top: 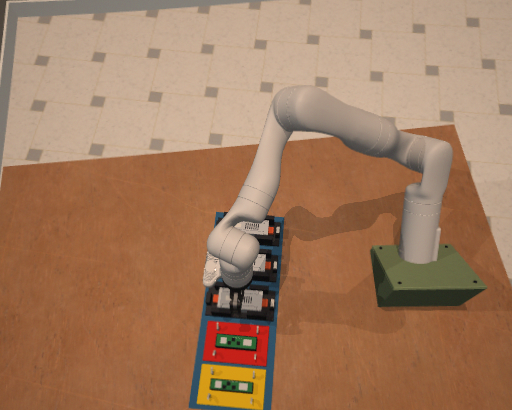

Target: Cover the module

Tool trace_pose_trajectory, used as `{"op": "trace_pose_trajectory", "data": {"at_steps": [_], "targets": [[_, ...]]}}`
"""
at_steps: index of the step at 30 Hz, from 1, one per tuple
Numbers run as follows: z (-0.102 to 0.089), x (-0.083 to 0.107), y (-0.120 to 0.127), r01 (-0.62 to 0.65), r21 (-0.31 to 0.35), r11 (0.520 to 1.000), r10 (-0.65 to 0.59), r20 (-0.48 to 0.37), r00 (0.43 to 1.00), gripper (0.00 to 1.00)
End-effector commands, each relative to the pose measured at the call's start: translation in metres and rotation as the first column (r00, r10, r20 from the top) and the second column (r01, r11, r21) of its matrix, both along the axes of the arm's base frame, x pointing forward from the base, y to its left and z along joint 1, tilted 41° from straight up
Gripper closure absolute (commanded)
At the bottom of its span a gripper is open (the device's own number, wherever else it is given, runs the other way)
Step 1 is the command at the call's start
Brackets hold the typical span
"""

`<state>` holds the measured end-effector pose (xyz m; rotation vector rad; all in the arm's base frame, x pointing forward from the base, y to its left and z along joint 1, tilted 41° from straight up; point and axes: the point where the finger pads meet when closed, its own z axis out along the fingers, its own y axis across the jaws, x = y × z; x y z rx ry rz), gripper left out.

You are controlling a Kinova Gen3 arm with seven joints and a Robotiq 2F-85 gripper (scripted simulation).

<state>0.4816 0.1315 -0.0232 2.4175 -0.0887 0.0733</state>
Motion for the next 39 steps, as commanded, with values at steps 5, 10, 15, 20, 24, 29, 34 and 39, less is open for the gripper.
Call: {"op": "trace_pose_trajectory", "data": {"at_steps": [5,10,15,20,24,29,34,39], "targets": [[0.0003,0.0004,0.0015,-0.001,0.001,1.000,0.001,0.001,1.000,0.00],[-0.0007,0.0004,0.0026,-0.001,0.001,1.000,0.001,0.001,1.000,0.00],[-0.0015,0.0005,0.0035,-0.001,0.001,1.000,0.001,0.001,1.000,0.00],[-0.0015,0.0005,0.0035,-0.001,0.001,1.000,0.001,0.001,1.000,0.00],[-0.0034,0.0005,0.0030,-0.001,0.001,1.000,0.001,0.001,1.000,0.00],[-0.0065,0.0007,0.0020,-0.001,0.001,1.000,0.001,0.001,1.000,0.00],[-0.0078,0.0007,0.0017,-0.001,0.001,1.000,0.001,0.001,1.000,0.00],[-0.0093,0.0008,0.0004,-0.001,0.001,1.000,0.001,0.001,1.000,0.00]]}}
